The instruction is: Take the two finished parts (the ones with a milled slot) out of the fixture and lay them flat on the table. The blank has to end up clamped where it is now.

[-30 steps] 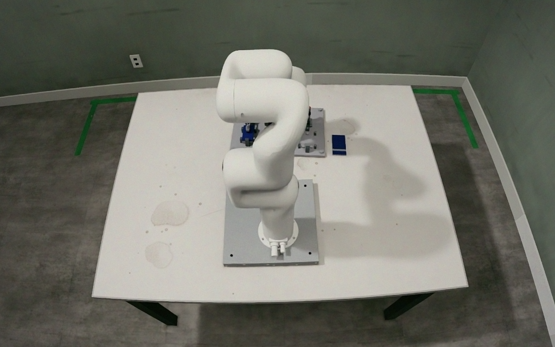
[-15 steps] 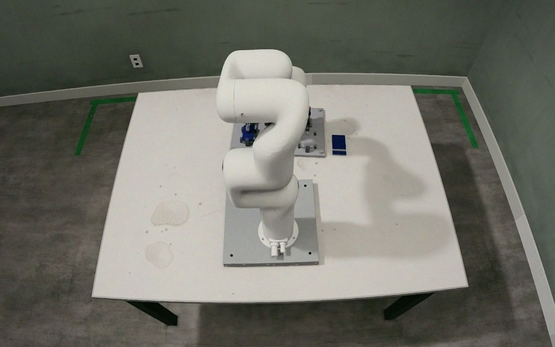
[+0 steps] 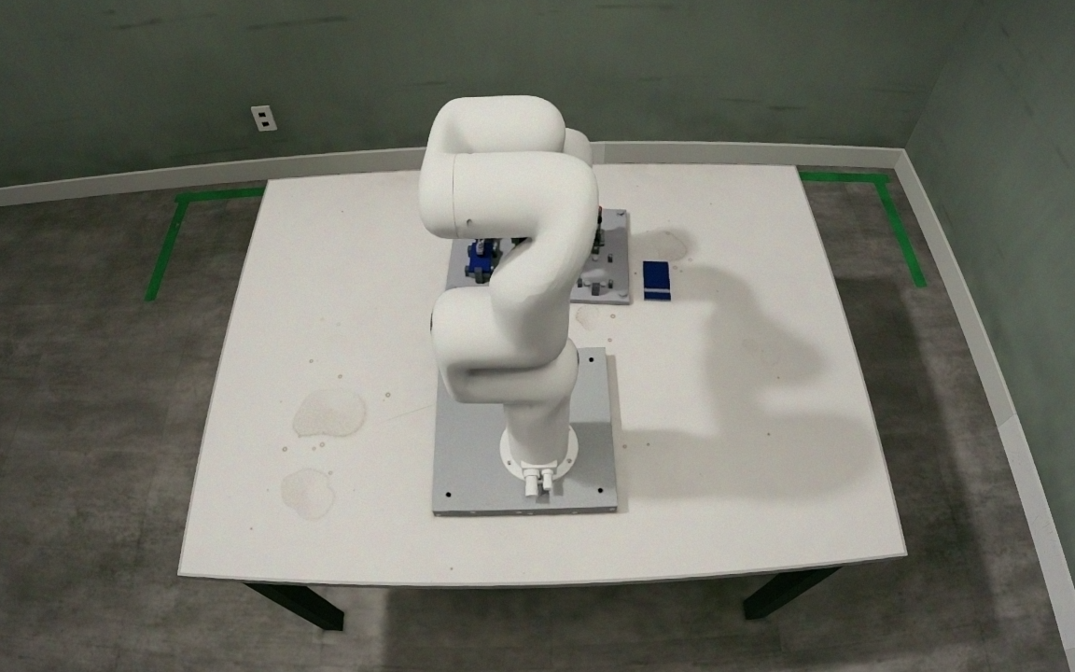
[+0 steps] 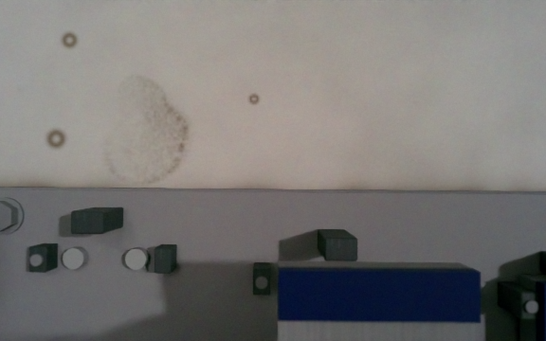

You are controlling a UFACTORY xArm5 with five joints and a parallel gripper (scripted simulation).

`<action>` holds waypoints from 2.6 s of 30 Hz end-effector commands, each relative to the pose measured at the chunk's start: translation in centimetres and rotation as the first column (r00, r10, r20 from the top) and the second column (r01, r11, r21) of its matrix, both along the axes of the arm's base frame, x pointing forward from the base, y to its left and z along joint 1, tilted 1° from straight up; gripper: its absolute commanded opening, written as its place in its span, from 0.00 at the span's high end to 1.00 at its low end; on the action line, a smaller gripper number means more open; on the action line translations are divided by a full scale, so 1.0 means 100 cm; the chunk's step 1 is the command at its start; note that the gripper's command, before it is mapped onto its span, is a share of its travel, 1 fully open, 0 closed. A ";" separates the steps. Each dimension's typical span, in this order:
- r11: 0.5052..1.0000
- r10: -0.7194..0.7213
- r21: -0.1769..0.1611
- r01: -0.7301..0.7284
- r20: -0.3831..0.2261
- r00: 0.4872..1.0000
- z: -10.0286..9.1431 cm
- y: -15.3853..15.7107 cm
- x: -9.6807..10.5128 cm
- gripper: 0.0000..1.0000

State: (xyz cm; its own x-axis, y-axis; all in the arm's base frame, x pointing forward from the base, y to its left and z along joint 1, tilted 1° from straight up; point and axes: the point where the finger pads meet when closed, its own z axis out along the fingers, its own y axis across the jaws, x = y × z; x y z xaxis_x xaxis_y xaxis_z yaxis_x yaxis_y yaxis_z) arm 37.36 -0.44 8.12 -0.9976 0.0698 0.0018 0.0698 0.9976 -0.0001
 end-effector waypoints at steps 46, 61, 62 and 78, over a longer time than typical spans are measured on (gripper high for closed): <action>1.000 0.000 0.002 0.000 0.007 1.000 0.003 0.148 0.012 1.00; 1.000 0.000 0.003 0.000 0.007 1.000 0.003 0.203 0.016 1.00; 1.000 0.000 0.003 0.000 0.007 1.000 0.003 0.206 0.016 1.00; 1.000 0.000 0.003 0.000 0.007 1.000 0.003 0.230 0.018 1.00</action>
State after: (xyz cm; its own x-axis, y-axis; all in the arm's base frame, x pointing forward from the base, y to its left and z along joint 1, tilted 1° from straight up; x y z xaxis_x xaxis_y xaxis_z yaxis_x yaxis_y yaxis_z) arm 38.97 22.15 8.31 -0.9976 0.0698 -0.0019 0.0698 0.9976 0.0013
